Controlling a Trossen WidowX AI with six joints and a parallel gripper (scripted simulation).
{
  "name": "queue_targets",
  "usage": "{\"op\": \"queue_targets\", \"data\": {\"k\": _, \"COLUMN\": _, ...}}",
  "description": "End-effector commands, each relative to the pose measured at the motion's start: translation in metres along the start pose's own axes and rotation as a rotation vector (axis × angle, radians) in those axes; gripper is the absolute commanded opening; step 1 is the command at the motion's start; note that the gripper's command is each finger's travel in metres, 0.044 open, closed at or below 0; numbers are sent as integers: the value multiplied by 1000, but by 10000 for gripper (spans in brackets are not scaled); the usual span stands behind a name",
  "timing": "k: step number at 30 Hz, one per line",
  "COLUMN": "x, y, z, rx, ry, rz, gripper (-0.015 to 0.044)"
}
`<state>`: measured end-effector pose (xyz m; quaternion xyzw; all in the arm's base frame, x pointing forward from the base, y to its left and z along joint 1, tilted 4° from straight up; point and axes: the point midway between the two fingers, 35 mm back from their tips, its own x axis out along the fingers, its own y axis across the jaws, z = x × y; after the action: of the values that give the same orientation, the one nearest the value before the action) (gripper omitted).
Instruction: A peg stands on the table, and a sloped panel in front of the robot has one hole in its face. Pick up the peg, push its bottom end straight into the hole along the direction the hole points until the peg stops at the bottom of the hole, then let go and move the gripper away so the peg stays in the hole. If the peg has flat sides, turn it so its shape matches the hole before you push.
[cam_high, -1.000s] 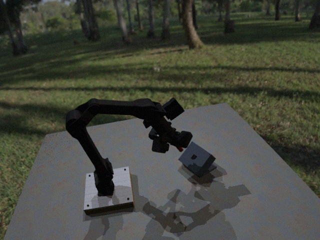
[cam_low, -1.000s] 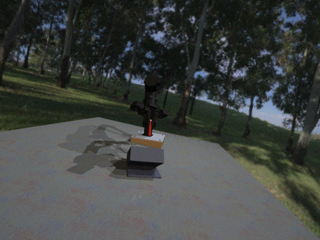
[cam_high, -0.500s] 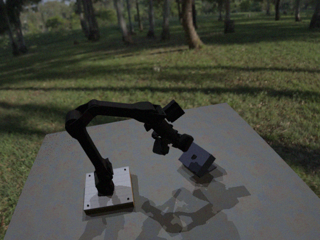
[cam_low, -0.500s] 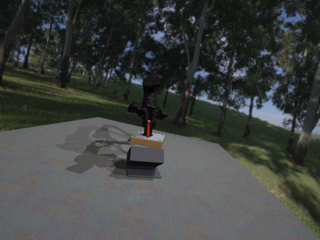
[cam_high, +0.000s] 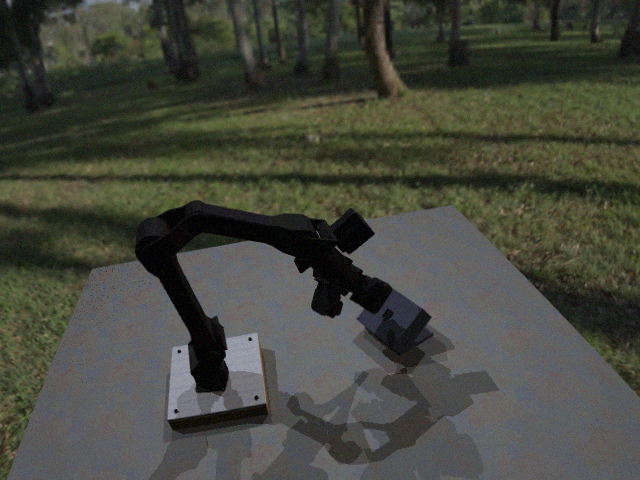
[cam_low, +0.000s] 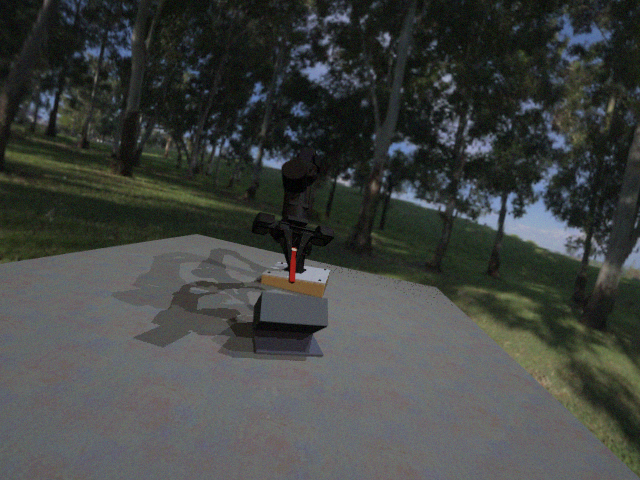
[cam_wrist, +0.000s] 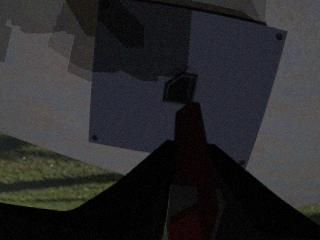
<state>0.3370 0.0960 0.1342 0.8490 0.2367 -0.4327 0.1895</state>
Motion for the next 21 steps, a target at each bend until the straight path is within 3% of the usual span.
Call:
{"op": "queue_targets", "data": {"k": 1, "x": 5, "y": 0, "z": 2, "rx": 33, "ry": 10, "rz": -1, "gripper": 0}}
{"op": "queue_targets", "data": {"k": 21, "x": 20, "y": 3, "z": 3, "rx": 85, "ry": 38, "rz": 8, "gripper": 0}}
